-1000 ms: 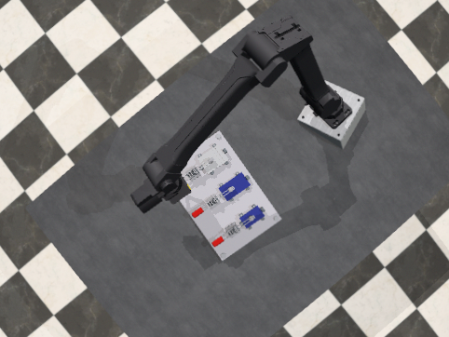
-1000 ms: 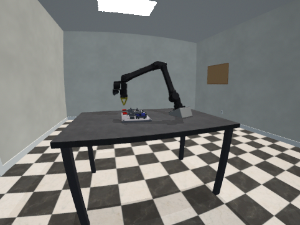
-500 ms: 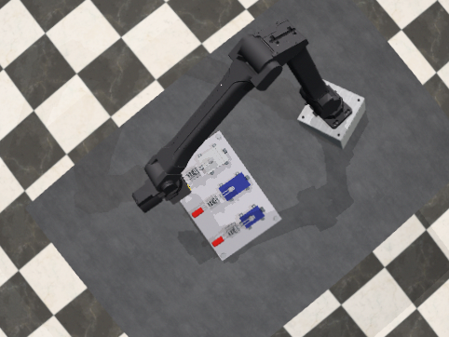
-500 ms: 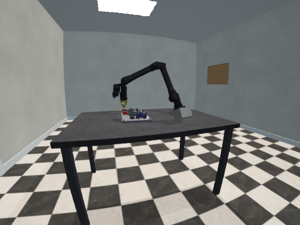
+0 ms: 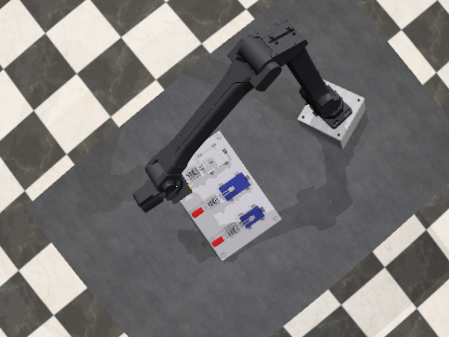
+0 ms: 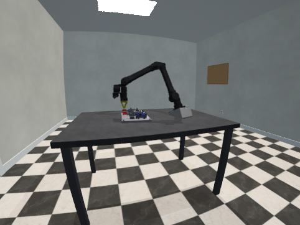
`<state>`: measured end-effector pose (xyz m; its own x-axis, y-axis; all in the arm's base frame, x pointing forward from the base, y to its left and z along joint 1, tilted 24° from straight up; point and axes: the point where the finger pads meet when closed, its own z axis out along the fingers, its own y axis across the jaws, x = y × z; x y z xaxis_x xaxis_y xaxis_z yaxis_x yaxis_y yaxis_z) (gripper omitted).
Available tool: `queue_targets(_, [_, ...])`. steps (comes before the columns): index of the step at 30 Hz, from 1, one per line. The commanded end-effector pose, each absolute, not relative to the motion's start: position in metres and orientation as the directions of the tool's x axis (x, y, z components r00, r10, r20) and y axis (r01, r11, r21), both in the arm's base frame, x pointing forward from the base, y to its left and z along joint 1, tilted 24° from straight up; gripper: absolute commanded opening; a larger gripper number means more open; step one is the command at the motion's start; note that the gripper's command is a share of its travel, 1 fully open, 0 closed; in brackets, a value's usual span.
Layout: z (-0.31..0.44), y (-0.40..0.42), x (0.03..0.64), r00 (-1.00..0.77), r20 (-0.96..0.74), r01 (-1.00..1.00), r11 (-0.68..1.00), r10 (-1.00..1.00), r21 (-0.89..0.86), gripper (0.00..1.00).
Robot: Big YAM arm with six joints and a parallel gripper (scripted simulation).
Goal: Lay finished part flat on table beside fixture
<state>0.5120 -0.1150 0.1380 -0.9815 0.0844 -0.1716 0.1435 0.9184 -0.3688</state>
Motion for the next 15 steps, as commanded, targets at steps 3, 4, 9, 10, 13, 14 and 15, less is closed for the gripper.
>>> queue_targets(3, [0.1201, -0.1237, 0.5111, -0.986, -0.142, 0.137, 0.919, 0.089, -0.371, 0.45])
queue_targets(4, [0.1198, -0.1238, 0.5112, -0.986, -0.142, 0.136, 0.919, 0.089, -0.371, 0.45])
queue_targets(9, [0.1190, -0.1241, 0.5113, -0.986, -0.142, 0.138, 0.919, 0.090, -0.370, 0.45])
queue_targets(10, [0.1187, -0.1242, 0.5113, -0.986, -0.142, 0.137, 0.919, 0.090, -0.371, 0.45])
queue_targets(13, [0.1179, -0.1245, 0.5110, -0.986, -0.140, 0.137, 0.919, 0.090, -0.371, 0.45])
queue_targets(14, [0.1176, -0.1245, 0.5109, -0.986, -0.140, 0.136, 0.919, 0.090, -0.371, 0.45])
queue_targets(15, [0.1173, -0.1246, 0.5108, -0.986, -0.139, 0.136, 0.919, 0.090, -0.371, 0.45])
